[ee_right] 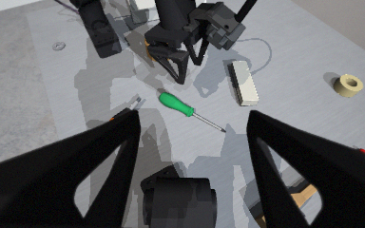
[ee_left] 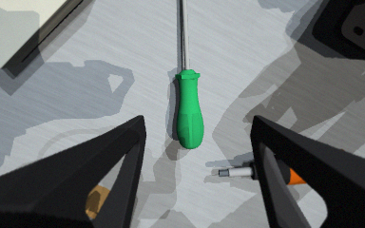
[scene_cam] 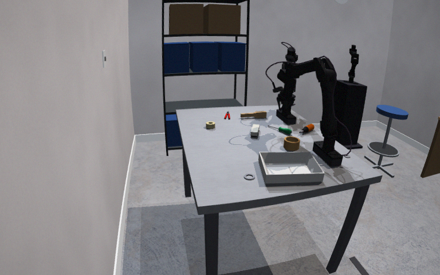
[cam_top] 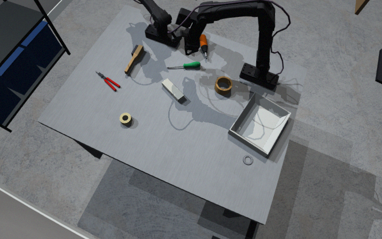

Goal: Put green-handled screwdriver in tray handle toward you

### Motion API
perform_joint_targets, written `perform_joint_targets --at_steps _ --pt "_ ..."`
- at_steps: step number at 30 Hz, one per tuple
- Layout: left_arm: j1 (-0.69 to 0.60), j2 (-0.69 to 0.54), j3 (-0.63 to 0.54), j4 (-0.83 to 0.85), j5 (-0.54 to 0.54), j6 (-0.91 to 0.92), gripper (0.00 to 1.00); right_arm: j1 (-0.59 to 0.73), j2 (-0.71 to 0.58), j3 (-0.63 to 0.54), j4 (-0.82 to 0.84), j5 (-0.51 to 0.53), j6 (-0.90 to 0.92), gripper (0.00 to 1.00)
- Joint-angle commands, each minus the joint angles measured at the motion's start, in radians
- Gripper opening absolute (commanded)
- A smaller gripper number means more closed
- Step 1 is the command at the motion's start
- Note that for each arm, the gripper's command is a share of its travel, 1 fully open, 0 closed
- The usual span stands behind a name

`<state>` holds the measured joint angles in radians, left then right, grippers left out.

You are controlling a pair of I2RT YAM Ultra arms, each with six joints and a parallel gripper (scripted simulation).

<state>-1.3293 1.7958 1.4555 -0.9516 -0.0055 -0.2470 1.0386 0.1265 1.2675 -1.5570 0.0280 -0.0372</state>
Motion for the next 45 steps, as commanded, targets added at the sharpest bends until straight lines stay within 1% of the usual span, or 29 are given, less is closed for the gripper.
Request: perform_joint_targets --at_steps 1,3,4,8,13,15,18,45 --pt "-0.012 0.087 0.052 -0.042 0.007 -0.031 0.62 0.002 0.008 0.027 -0.013 0.007 0.013 0.65" --pt "-0.012 0.087 0.052 -0.042 0.007 -0.031 0.62 0.002 0.008 0.027 -0.013 0.007 0.013 0.65" --pt "-0.012 0.13 0.065 -0.053 0.007 -0.035 0.62 0.002 0.008 0.027 -0.013 0.007 0.013 0.65" --pt "-0.013 0.22 0.074 -0.075 0.011 -0.043 0.62 0.002 0.008 0.027 -0.013 0.007 0.013 0.65" --pt "-0.013 0.274 0.065 -0.057 0.01 -0.045 0.62 0.002 0.008 0.027 -0.013 0.007 0.013 0.65" --pt "-0.013 0.281 0.062 -0.069 0.008 -0.037 0.62 0.002 0.008 0.027 -0.013 0.007 0.013 0.65" --pt "-0.013 0.278 0.049 -0.028 0.009 -0.037 0.62 0.002 0.008 0.016 -0.01 0.007 0.013 0.65" --pt "-0.021 0.345 -0.016 0.086 0.009 -0.05 0.62 0.002 0.008 0.016 -0.01 0.007 0.013 0.65"
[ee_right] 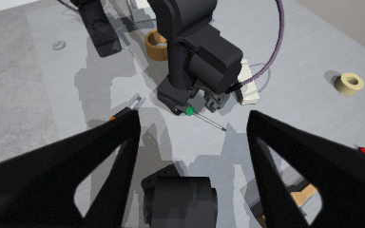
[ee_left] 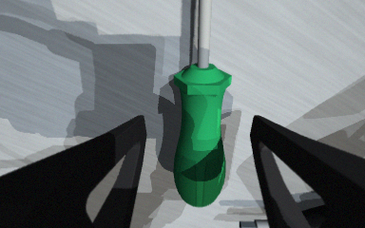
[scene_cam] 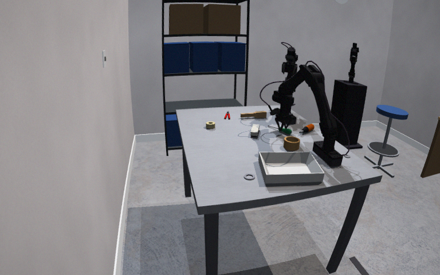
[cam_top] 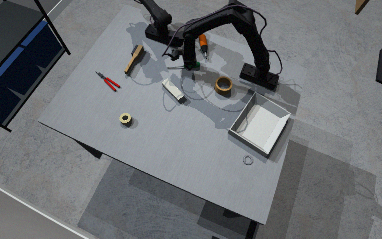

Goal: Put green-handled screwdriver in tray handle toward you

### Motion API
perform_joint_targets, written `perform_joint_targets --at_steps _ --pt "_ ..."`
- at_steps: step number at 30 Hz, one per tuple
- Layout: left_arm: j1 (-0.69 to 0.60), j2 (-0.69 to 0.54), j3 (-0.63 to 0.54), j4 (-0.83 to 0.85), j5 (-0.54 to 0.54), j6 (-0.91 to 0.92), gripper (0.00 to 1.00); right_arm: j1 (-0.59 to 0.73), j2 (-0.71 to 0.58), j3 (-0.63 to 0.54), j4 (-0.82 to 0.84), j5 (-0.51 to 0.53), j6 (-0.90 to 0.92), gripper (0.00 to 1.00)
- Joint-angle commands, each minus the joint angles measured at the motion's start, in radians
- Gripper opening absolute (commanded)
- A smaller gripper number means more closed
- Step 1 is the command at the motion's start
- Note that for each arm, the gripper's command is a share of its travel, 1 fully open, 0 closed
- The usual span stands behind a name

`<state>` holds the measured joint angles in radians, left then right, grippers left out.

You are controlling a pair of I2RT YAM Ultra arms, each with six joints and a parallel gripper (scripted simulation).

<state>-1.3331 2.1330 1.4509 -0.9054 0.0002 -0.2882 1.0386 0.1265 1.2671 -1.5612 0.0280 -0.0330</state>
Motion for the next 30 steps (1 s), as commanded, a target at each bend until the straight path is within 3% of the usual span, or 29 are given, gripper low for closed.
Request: perform_joint_targets --at_steps 1,5,6,30 --pt "-0.017 0.01 -0.014 0.045 0.003 -0.009 0.61 0.002 0.008 0.017 -0.006 0.007 0.009 0.65" --pt "-0.017 0.02 -0.024 0.066 0.003 -0.009 0.55 0.002 0.008 0.017 -0.006 0.007 0.009 0.65" --pt "-0.017 0.02 -0.024 0.066 0.003 -0.008 0.48 0.002 0.008 0.017 -0.006 0.007 0.009 0.65" --pt "-0.004 -0.006 -0.038 0.072 0.0 0.01 0.19 0.002 0.008 0.017 -0.006 0.007 0.009 0.65"
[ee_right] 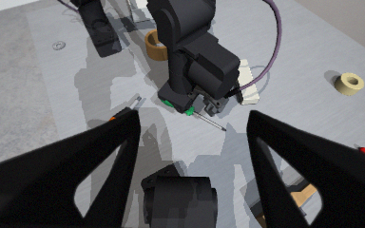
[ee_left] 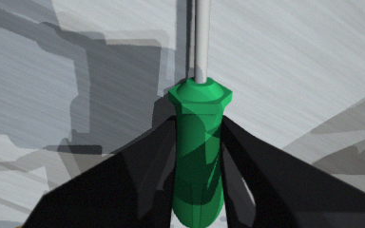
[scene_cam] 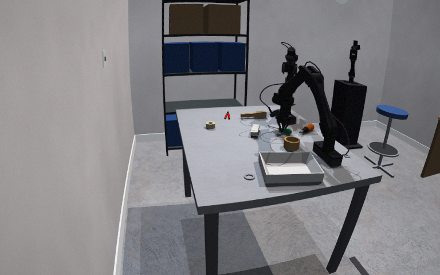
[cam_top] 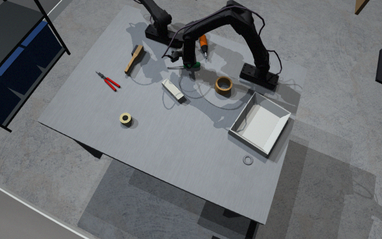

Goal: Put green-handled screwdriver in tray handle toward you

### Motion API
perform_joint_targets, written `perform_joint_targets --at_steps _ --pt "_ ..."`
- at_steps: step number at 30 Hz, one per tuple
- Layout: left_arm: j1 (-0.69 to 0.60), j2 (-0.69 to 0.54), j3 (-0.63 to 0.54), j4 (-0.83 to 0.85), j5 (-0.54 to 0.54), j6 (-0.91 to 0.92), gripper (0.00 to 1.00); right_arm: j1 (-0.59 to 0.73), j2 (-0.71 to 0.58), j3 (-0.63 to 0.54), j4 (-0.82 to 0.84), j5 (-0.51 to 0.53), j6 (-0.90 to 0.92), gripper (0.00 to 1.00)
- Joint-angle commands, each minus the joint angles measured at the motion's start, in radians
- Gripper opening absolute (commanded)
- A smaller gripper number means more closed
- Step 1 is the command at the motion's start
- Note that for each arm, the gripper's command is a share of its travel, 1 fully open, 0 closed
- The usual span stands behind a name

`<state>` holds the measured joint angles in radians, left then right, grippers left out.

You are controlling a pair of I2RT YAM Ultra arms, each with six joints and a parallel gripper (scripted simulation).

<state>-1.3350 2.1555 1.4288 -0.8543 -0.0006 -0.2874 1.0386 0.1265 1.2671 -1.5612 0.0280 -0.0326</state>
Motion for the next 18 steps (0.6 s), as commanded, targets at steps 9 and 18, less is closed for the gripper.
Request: perform_joint_targets --at_steps 9,18 --pt "-0.001 -0.11 0.087 -0.161 0.0 0.01 0.17 0.002 0.008 0.017 -0.006 0.007 0.008 0.65" --pt "-0.001 -0.126 0.153 -0.3 0.001 0.01 0.17 0.002 0.008 0.017 -0.006 0.007 0.008 0.65"
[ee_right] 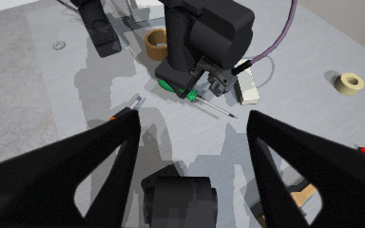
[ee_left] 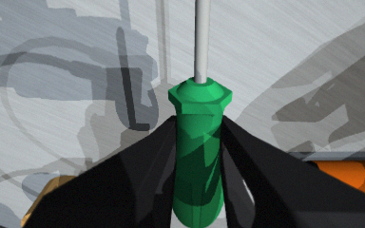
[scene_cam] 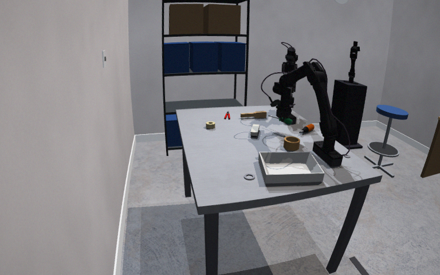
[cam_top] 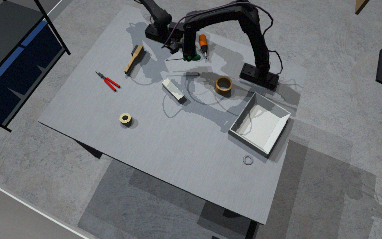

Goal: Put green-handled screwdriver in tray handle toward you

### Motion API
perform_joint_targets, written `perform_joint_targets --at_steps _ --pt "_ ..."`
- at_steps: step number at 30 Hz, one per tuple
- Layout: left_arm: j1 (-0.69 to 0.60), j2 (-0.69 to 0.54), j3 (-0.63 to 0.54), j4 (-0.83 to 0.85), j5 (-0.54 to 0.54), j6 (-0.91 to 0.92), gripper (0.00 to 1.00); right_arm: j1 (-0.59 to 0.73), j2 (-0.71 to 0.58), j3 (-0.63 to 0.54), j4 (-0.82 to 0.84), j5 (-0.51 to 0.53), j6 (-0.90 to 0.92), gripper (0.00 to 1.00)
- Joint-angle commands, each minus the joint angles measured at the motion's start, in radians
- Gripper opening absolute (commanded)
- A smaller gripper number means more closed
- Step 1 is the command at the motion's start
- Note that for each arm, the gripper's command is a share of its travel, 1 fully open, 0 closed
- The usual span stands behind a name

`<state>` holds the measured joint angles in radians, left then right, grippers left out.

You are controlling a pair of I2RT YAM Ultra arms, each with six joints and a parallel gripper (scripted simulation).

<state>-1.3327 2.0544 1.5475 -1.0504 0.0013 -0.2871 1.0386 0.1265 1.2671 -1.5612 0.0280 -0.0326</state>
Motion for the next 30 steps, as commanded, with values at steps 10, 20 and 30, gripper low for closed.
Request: perform_joint_targets --at_steps 10,20,30 --pt "0.101 -0.238 -0.171 -0.061 -0.008 0.166 0.17 0.008 0.045 0.01 0.146 0.012 0.015 0.65" --pt "0.33 -0.51 -0.477 -0.067 -0.011 0.428 0.17 0.016 0.275 -0.107 0.603 -0.007 0.007 0.65" --pt "0.62 -0.674 -0.614 -0.088 -0.004 0.736 0.17 0.065 0.629 -0.193 1.068 0.005 0.016 0.65"
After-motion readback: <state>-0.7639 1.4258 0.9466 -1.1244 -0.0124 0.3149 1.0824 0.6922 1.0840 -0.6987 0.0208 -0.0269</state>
